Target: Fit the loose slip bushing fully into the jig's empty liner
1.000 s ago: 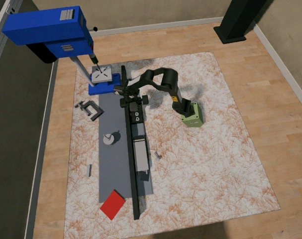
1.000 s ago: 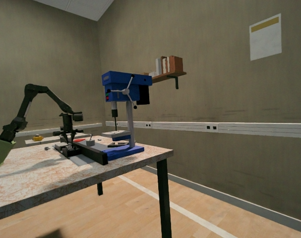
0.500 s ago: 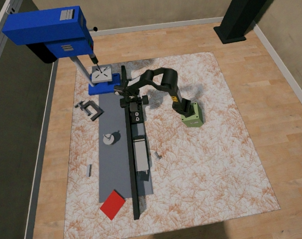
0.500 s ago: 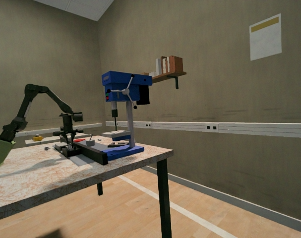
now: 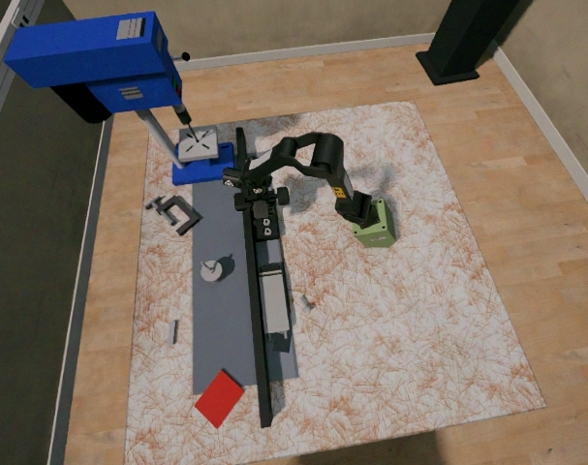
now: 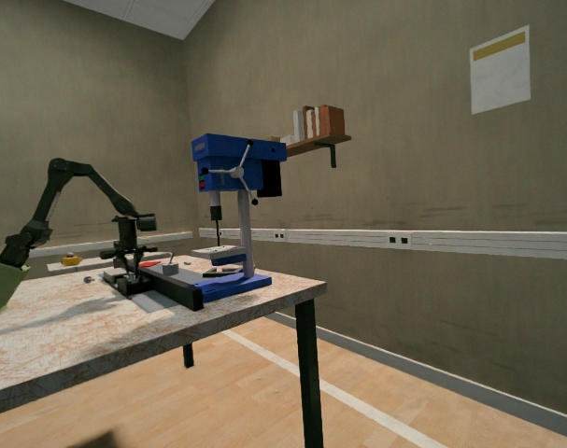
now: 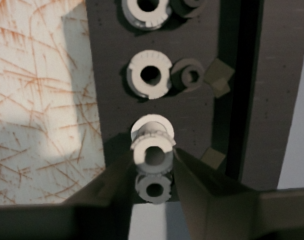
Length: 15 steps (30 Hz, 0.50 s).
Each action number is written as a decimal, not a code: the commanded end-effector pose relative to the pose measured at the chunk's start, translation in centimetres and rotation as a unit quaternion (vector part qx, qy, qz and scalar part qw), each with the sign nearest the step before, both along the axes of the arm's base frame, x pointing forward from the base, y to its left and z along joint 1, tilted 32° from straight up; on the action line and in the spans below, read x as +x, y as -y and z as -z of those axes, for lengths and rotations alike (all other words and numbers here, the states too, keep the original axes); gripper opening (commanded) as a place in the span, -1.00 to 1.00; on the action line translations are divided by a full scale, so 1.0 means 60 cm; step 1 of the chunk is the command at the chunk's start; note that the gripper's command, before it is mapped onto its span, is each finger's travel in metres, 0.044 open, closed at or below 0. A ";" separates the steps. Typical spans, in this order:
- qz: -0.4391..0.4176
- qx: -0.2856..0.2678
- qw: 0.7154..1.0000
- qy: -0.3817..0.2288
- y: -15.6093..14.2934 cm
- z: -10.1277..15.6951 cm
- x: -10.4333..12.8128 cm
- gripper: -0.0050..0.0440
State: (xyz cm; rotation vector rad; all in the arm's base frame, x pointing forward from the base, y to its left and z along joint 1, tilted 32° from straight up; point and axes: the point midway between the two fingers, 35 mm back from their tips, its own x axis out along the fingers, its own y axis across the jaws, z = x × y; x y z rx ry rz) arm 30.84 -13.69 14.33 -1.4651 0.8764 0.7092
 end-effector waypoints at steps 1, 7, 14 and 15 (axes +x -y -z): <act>0.001 0.000 1.000 -0.001 0.002 0.015 0.010 -1.00; 0.001 0.000 1.000 -0.001 0.003 0.029 0.018 -1.00; 0.000 0.000 1.000 0.000 0.003 0.031 0.020 -1.00; 0.000 -0.001 1.000 0.001 0.003 0.029 0.021 -1.00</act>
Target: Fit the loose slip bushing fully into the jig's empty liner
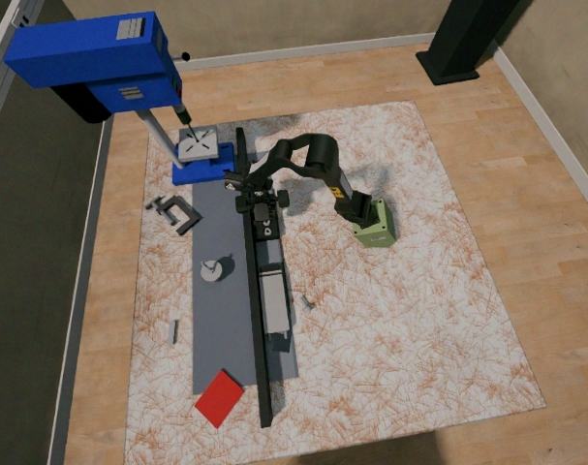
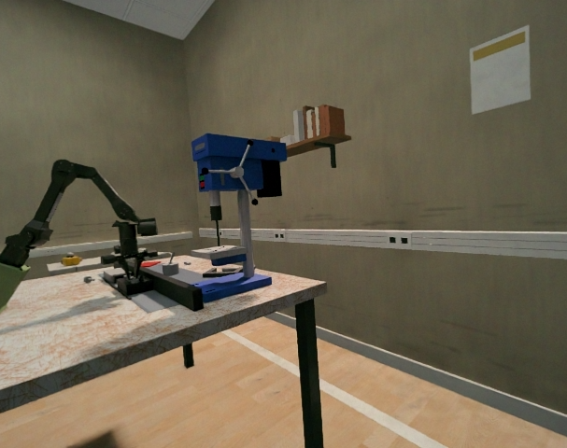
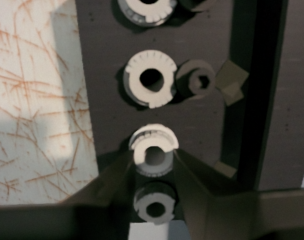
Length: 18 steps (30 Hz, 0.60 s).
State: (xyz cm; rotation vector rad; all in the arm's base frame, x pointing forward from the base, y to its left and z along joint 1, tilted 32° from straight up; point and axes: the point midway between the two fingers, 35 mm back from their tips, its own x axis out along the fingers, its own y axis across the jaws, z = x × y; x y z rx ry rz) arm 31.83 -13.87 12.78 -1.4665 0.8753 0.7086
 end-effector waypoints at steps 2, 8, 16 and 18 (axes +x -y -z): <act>0.001 -0.001 1.000 0.002 0.001 0.002 0.005 -1.00; 0.000 -0.005 1.000 0.009 0.001 -0.010 0.002 -1.00; 0.000 -0.005 1.000 0.009 0.001 -0.010 0.002 -0.31; 0.000 -0.005 1.000 0.009 0.001 -0.010 0.002 -0.11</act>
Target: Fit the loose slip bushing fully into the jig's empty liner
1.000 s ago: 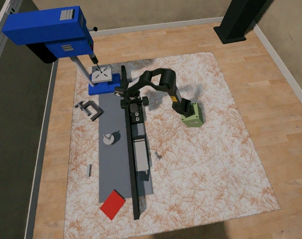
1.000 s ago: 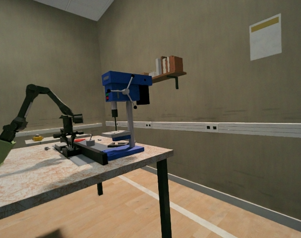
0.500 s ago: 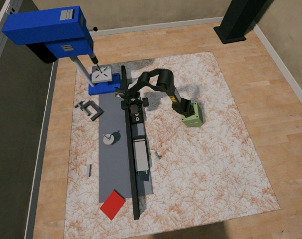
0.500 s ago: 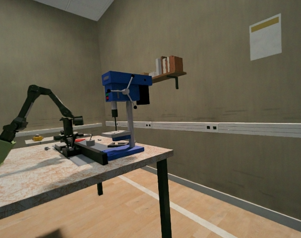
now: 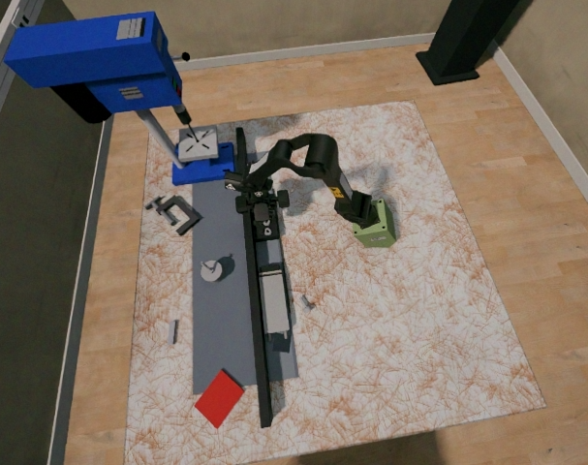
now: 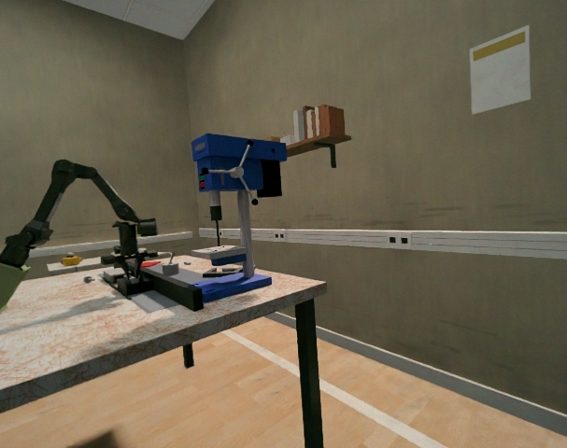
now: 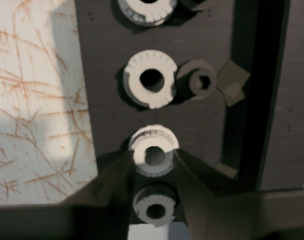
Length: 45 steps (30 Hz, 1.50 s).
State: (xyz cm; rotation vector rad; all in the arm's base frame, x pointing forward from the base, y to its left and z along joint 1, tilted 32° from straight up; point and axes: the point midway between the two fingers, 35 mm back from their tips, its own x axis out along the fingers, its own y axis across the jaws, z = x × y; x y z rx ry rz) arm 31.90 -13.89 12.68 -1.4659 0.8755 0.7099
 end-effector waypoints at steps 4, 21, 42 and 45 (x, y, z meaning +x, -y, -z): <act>0.000 -0.005 1.000 0.009 0.001 -0.012 0.001 0.10; 0.000 -0.008 1.000 0.015 0.000 -0.034 -0.007 0.10; -0.001 -0.005 1.000 0.010 -0.001 -0.043 -0.034 1.00; -0.001 -0.005 1.000 0.009 -0.001 -0.049 -0.048 1.00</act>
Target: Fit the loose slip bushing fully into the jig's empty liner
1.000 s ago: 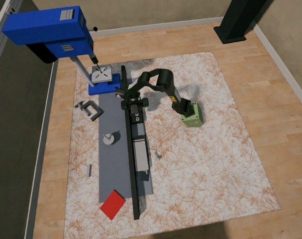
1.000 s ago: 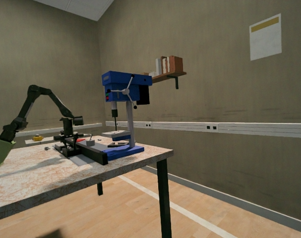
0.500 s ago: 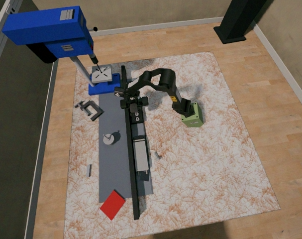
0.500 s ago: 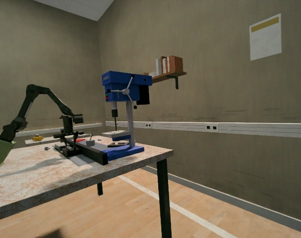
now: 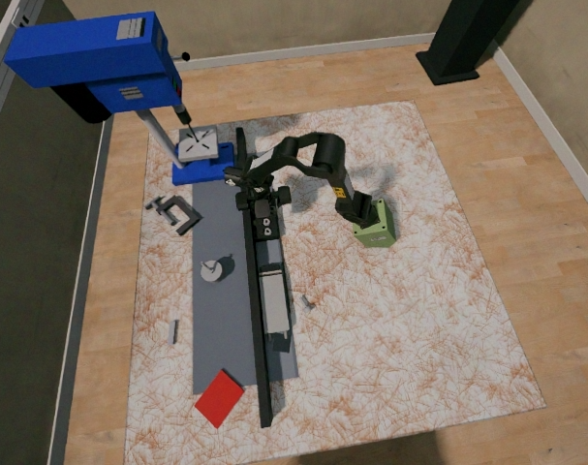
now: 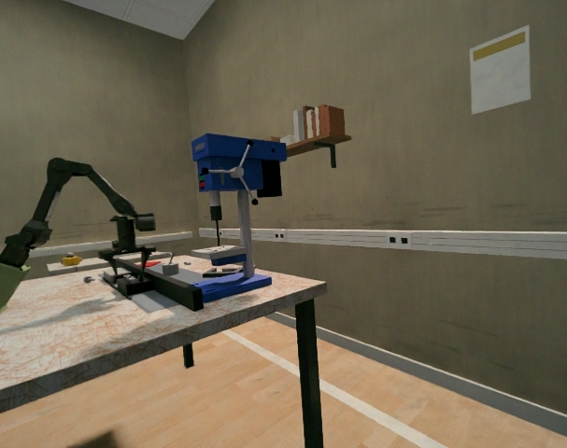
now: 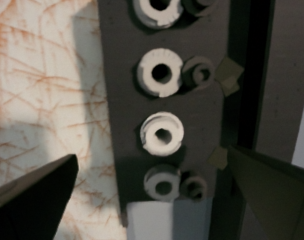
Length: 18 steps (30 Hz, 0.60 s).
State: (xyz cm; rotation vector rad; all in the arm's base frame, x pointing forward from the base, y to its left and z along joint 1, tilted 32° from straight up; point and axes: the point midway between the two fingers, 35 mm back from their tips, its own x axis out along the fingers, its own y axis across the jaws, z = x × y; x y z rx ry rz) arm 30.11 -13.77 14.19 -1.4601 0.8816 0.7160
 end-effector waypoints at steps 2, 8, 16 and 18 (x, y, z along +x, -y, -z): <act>-0.002 -0.007 1.000 0.012 -0.001 -0.038 -0.051 1.00; -0.002 -0.007 1.000 0.011 -0.018 -0.069 -0.141 1.00; -0.002 -0.009 1.000 0.014 -0.017 -0.075 -0.140 1.00; -0.002 -0.009 1.000 0.014 -0.017 -0.075 -0.140 1.00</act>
